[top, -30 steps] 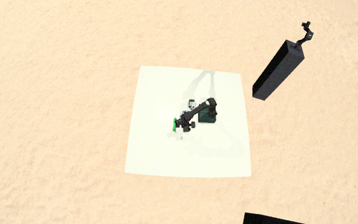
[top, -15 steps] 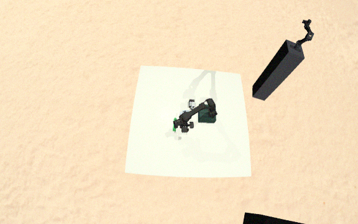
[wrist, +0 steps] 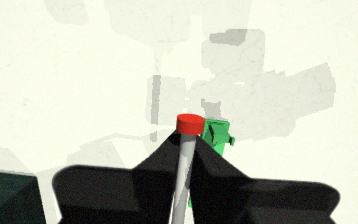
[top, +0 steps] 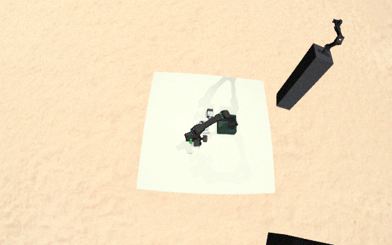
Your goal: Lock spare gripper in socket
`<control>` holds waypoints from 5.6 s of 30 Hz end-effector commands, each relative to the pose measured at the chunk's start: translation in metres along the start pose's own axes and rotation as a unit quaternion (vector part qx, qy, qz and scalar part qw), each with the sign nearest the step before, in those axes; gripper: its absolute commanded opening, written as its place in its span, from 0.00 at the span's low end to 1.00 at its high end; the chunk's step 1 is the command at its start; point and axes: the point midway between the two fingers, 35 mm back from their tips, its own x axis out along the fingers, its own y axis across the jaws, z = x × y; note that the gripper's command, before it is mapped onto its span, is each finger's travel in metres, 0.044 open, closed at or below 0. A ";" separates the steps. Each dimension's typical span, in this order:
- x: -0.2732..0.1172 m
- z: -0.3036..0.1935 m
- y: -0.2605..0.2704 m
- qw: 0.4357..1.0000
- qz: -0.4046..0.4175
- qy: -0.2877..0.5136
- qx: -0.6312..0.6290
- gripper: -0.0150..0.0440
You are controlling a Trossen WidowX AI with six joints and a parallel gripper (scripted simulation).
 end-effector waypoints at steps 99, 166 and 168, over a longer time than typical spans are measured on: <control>0.044 0.010 -0.043 1.000 -0.004 -0.002 0.016 0.59; 0.018 -0.053 -0.046 1.000 -0.022 0.010 0.014 0.56; 0.021 -0.053 -0.047 1.000 -0.022 0.010 0.014 0.56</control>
